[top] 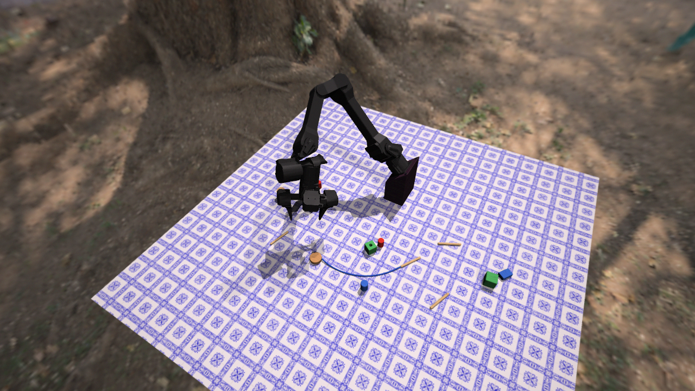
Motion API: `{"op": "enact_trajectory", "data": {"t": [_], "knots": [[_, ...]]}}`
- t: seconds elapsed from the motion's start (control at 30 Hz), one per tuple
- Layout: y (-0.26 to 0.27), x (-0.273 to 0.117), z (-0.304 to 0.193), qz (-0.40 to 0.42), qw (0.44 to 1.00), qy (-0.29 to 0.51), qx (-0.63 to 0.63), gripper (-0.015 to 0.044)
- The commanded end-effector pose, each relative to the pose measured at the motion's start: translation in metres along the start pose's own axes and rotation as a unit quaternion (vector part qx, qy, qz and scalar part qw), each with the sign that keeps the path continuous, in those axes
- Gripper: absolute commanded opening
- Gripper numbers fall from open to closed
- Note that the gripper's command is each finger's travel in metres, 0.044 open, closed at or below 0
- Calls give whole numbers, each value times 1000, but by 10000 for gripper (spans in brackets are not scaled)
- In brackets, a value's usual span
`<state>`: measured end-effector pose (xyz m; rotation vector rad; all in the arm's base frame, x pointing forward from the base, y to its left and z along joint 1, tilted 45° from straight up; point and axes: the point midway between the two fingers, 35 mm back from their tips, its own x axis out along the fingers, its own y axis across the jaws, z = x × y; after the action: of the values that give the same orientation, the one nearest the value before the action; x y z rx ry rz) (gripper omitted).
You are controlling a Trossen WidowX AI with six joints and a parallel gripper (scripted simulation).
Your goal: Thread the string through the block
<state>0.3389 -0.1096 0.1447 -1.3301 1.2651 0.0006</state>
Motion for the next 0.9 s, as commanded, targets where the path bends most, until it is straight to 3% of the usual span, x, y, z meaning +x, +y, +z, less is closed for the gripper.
{"op": "enact_trajectory", "data": {"t": [0.0, 0.37, 0.73, 0.87], "knots": [[49, 15, 42, 60, 992, 8, -114, 440], [204, 29, 98, 172, 877, 71, -443, 440], [207, 29, 98, 172, 874, 72, -448, 440], [206, 28, 98, 163, 922, 92, -339, 440]]}}
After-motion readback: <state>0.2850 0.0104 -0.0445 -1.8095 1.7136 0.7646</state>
